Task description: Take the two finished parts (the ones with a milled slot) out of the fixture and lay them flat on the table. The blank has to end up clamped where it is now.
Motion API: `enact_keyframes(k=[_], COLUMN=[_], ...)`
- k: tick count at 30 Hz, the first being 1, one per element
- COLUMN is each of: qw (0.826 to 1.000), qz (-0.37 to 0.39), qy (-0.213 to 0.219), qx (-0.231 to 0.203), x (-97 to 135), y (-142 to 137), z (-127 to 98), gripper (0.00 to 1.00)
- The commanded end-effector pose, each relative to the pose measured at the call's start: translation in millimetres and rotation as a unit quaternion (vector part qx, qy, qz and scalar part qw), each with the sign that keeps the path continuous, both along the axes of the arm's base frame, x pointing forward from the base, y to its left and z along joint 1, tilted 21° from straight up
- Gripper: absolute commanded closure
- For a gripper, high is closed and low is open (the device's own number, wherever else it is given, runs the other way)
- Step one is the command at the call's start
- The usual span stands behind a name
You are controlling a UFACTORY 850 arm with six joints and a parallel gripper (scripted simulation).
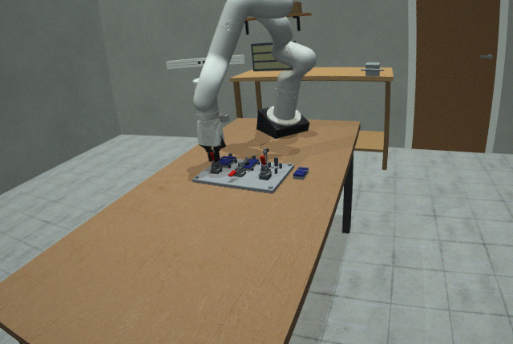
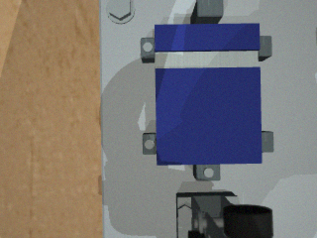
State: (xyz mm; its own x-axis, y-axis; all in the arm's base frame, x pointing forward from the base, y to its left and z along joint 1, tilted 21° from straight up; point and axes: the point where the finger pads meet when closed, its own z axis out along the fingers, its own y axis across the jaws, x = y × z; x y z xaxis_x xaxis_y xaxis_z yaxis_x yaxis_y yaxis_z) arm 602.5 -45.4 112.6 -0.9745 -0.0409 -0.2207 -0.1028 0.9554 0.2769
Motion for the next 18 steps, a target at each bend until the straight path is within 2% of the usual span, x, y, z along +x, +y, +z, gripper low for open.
enact_keyframes(k=[1,9,10,18], qw=[1.000,1.000,1.000,1.000], qz=[0.000,0.000,0.000,0.000], qy=[-0.001,-0.001,-0.001,-0.001], qx=[0.000,0.000,0.000,0.000], x=[0.6,0.6,0.5,0.9], y=[-0.3,-0.3,-0.3,-0.4], z=[0.8,0.8,0.6,0.8], gripper=[1.00,1.00,0.52,0.52])
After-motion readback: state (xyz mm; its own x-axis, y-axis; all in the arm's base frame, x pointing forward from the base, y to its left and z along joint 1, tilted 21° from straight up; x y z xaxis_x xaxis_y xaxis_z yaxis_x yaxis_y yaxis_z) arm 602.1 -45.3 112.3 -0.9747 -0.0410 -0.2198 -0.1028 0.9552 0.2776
